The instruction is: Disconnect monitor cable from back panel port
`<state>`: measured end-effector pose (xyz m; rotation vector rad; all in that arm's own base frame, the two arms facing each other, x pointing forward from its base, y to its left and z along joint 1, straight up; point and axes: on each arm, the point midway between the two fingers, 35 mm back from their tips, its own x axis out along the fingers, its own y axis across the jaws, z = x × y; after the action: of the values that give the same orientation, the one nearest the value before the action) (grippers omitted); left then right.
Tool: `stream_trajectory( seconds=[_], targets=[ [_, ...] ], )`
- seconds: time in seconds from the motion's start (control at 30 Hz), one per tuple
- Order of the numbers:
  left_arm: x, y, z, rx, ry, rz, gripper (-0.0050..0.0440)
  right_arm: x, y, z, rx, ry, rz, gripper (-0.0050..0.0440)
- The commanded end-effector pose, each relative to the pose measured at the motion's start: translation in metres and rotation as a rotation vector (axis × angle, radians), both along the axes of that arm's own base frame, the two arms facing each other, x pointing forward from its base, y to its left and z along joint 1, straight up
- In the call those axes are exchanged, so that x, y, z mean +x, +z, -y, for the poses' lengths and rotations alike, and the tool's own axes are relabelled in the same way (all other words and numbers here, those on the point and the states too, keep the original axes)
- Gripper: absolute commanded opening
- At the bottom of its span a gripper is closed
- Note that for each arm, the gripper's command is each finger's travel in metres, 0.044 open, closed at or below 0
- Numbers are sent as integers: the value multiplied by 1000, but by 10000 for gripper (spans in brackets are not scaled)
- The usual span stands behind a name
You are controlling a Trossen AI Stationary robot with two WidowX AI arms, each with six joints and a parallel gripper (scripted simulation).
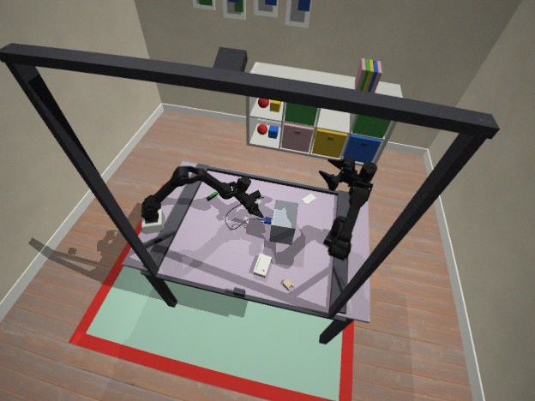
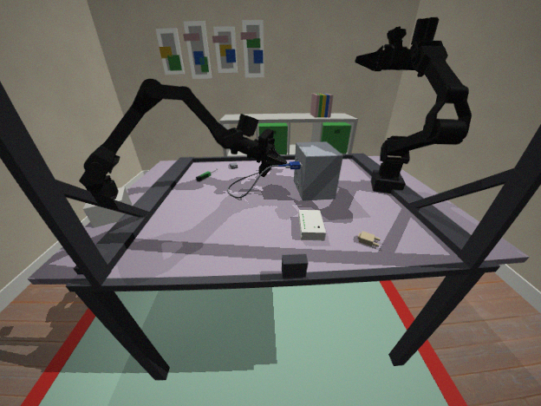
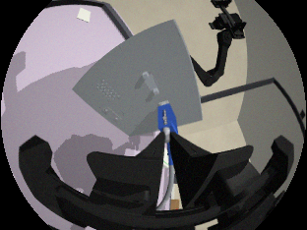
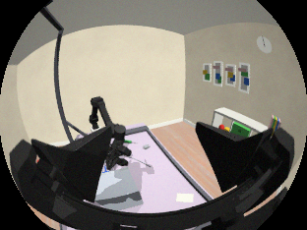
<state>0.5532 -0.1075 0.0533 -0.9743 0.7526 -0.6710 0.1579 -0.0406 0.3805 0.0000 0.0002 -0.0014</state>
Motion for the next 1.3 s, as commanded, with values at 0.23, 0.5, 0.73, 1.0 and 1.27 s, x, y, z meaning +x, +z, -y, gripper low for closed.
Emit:
stream_trajectory(
  seconds=[0.23,0.5,0.73,1.0,1.27],
  targets=[
    [3,11,-1,-83,-6,-2,0,0,3,-1,-6,1,1,440],
    [3,10,-1,-145,-5,-26,0,0,3,-1,-6,1,1,440],
    [3,9,-1,-210,-6,-52,0,0,3,-1,-6,1,1,440],
    [3,7,-2,-275,-7,-79,0,0,3,-1,-6,1,1,440],
    [3,6,-2,-339,-7,-105,0,0,3,-1,-6,1,1,440]
  ],
)
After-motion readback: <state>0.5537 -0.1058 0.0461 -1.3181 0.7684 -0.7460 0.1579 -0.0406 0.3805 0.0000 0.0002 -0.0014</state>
